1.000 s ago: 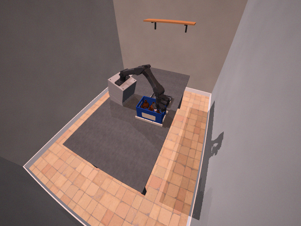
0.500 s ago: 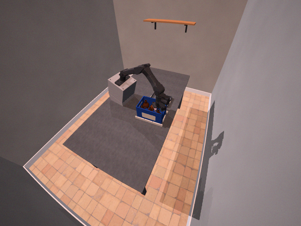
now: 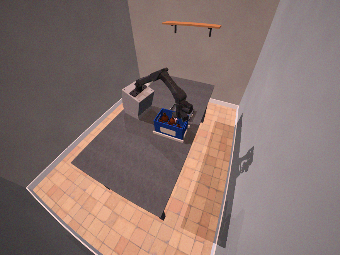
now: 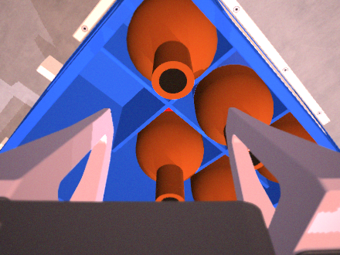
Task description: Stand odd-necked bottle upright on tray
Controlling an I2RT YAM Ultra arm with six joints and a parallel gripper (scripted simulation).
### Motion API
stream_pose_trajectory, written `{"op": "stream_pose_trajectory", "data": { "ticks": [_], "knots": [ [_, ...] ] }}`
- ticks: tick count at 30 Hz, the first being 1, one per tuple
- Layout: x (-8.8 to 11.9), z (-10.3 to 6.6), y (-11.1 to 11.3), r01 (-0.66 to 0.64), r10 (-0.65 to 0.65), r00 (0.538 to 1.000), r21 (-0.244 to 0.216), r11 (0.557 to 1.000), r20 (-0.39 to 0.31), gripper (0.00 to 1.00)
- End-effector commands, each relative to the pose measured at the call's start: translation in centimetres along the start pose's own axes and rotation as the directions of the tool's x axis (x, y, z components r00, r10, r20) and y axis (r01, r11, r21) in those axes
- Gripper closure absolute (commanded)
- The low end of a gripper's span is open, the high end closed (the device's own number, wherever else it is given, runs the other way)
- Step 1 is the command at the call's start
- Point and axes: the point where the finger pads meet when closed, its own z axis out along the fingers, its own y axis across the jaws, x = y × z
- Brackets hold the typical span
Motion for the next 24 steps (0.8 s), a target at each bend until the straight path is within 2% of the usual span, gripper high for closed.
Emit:
{"op": "stream_pose_trajectory", "data": {
  "ticks": [1,10,24],
  "knots": [
    [-1.4,-3.6,0.0,-0.007,0.008,0.999,-0.019,1.0,0.047,0.39],
    [-1.4,-4.6,0.0,-0.007,0.008,0.999,-0.019,1.0,0.047,0.39],
    [-1.4,-4.6,0.0,-0.008,0.009,0.999,-0.019,1.0,0.047,0.39]
  ]
}}
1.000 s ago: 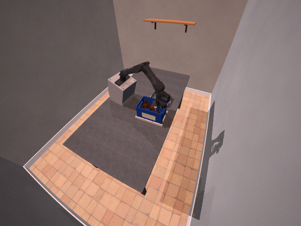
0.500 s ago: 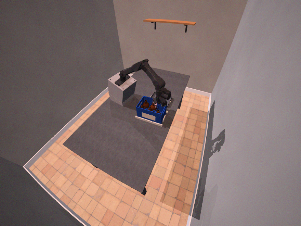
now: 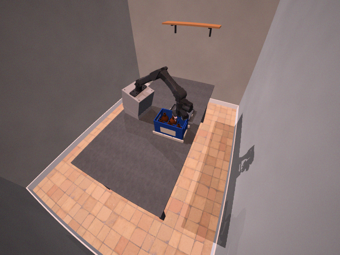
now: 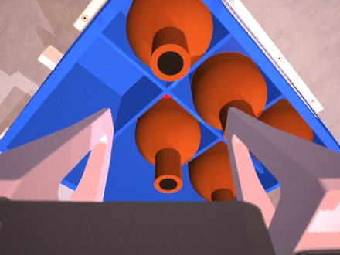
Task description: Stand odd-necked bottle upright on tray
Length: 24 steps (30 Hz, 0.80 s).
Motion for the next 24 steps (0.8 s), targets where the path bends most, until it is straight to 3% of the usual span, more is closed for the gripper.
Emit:
{"op": "stream_pose_trajectory", "data": {
  "ticks": [1,2,24],
  "knots": [
    [-1.69,-3.1,0.04,-0.008,0.009,0.998,-0.027,1.0,0.063,0.39],
    [-1.69,-3.1,0.04,-0.008,0.01,0.998,-0.027,1.0,0.063,1.0],
    [-1.69,-3.1,0.04,-0.008,0.01,0.998,-0.027,1.0,0.063,1.0]
  ]
}}
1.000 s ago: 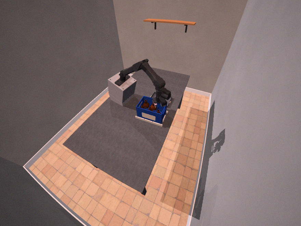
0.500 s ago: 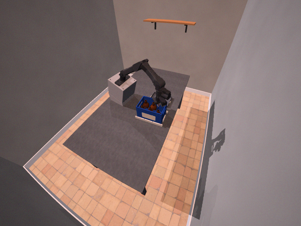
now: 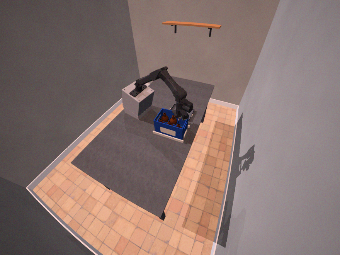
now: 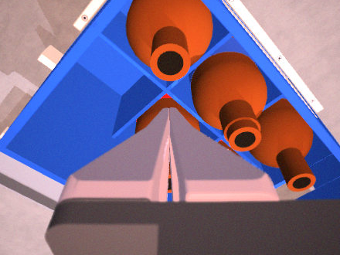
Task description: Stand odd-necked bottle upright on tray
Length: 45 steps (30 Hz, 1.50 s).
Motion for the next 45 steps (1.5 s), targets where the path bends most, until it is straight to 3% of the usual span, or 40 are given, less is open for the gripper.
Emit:
{"op": "stream_pose_trajectory", "data": {
  "ticks": [1,23,26,33,45],
  "knots": [
    [-1.7,-3.1,0.0,-0.008,0.01,0.998,-0.027,1.0,0.063,1.0],
    [-1.6,-3.1,0.1,-0.013,0.014,0.998,-0.027,1.0,0.064,1.0],
    [1.7,-1.9,3.2,0.001,0.0,0.999,-0.019,1.0,0.046,1.0],
    [5.7,-1.8,6.7,0.0,0.001,0.999,-0.023,1.0,0.046,1.0],
    [5.7,-1.8,6.8,0.0,0.001,0.999,-0.023,1.0,0.046,1.0]
  ]
}}
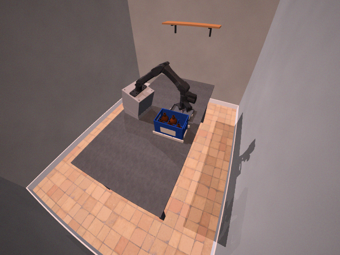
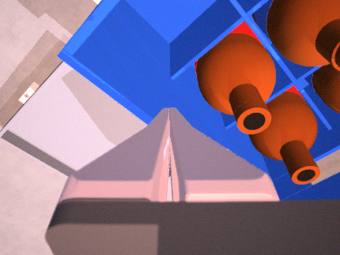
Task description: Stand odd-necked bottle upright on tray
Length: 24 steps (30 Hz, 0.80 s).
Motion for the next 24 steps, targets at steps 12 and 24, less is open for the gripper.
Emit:
{"op": "stream_pose_trajectory", "data": {
  "ticks": [12,24],
  "knots": [
    [-3.0,-3.0,0.1,-0.025,0.029,0.995,-0.042,0.999,0.099,0.39],
    [-2.6,-2.9,0.6,-0.013,0.018,0.995,-0.044,0.999,0.097,0.39]
  ]
}}
